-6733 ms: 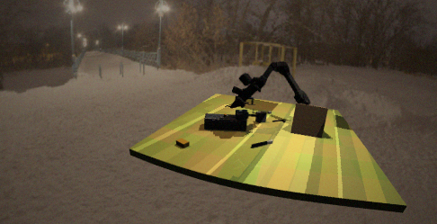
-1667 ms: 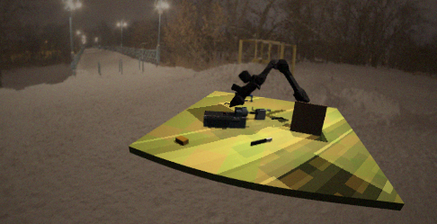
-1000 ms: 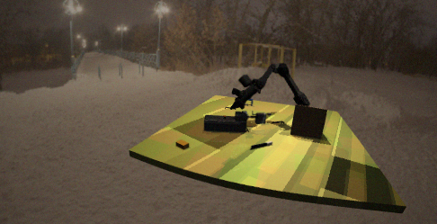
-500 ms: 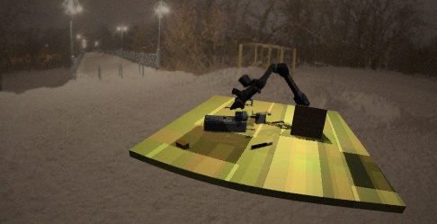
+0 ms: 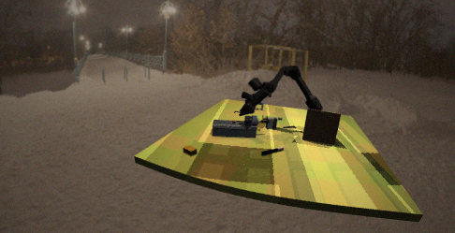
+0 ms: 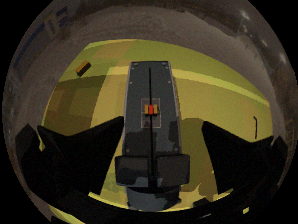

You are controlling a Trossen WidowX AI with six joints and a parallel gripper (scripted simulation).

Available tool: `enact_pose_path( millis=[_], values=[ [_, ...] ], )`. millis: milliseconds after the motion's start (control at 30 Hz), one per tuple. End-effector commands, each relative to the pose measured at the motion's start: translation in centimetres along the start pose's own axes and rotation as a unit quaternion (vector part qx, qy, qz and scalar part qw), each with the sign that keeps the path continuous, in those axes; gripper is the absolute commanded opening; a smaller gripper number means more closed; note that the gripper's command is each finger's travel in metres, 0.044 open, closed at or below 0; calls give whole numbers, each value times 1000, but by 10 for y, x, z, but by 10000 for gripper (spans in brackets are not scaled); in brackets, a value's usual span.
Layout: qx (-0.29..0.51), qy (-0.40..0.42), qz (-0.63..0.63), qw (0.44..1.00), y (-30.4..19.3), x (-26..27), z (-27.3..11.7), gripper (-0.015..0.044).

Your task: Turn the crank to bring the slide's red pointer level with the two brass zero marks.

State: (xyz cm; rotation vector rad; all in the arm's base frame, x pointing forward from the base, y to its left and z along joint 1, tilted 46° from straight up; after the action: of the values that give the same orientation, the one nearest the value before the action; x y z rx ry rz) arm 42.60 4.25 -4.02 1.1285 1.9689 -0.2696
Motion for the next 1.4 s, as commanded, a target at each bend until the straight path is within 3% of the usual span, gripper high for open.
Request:
enact_pose_path(
  millis=[0,500,1167,1367],
  values=[
    [0,0,0,1000,0,0,0,387],
    [0,0,0,1000,0,0,0,0],
    [0,0,0,1000,0,0,0,0],
    [0,0,0,1000,0,0,0,157]
  ],
)
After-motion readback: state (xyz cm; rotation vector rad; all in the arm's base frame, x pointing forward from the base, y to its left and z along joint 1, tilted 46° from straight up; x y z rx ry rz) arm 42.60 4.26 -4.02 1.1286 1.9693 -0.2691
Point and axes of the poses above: the point midway between the two fingers, 35 mm back from their tips, its own z axis out along the fingers, its own x axis across the jaws, y = z × x, the point moved 6 cm from there along -z, back along the fingers, and after that the axes turned 12 degrees about -z, right-handed, at the moved point
